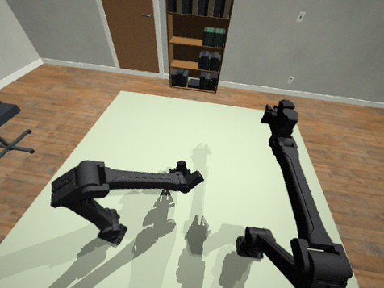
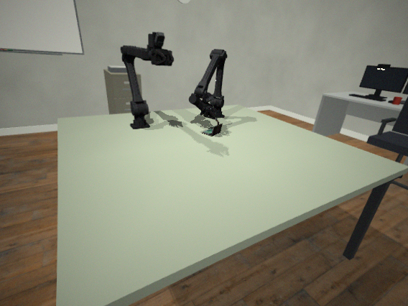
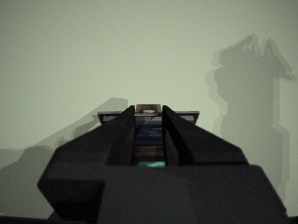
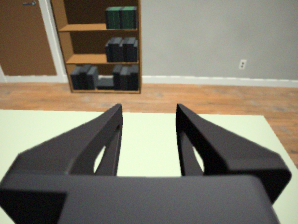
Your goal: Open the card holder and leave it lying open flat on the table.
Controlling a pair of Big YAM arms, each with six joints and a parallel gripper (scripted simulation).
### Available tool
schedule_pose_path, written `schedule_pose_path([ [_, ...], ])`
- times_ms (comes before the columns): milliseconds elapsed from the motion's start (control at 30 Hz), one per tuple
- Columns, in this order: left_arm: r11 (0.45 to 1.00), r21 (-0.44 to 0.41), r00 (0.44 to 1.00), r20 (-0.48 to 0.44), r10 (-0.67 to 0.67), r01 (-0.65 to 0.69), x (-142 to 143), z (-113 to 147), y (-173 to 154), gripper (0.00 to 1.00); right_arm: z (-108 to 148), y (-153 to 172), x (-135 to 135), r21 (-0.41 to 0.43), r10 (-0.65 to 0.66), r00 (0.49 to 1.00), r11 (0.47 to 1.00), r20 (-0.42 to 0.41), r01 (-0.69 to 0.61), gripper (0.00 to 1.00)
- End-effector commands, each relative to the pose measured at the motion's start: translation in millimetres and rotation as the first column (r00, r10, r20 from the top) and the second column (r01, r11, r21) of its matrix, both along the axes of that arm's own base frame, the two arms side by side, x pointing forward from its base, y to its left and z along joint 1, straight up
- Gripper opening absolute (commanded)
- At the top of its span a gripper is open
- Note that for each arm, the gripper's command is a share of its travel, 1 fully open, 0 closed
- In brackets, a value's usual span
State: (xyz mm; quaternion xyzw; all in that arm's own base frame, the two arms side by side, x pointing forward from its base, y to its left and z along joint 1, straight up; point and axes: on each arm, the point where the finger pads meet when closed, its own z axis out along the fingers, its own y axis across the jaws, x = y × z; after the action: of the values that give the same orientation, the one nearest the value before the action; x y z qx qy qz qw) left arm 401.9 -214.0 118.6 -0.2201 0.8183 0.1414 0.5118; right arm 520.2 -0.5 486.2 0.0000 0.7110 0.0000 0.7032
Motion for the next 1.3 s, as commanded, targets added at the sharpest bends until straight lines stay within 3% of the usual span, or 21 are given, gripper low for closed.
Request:
schedule_pose_path([
  [0,1.0,-0.008,1.0,0.005,0.017,-0.017,8,5,-1,0.21,20,0,1,0.0,0.0,0.999,1.0,0.033,0.0,0.36],
  [433,1.0,-0.003,1.0,0.002,0.003,-0.003,5,4,-6,0.21,20,0,1,0.0,0.0,0.999,1.0,0.033,0.0,0.36],
  [533,1.0,0.012,1.0,-0.009,0.006,-0.006,5,-9,8,0.21,20,0,1,0.0,0.0,0.999,1.0,0.033,0.0,0.36],
  [1267,1.0,0.007,1.0,-0.009,0.008,-0.008,18,-18,17,0.21,20,0,1,0.0,0.0,0.999,1.0,0.033,0.0,0.36],
])
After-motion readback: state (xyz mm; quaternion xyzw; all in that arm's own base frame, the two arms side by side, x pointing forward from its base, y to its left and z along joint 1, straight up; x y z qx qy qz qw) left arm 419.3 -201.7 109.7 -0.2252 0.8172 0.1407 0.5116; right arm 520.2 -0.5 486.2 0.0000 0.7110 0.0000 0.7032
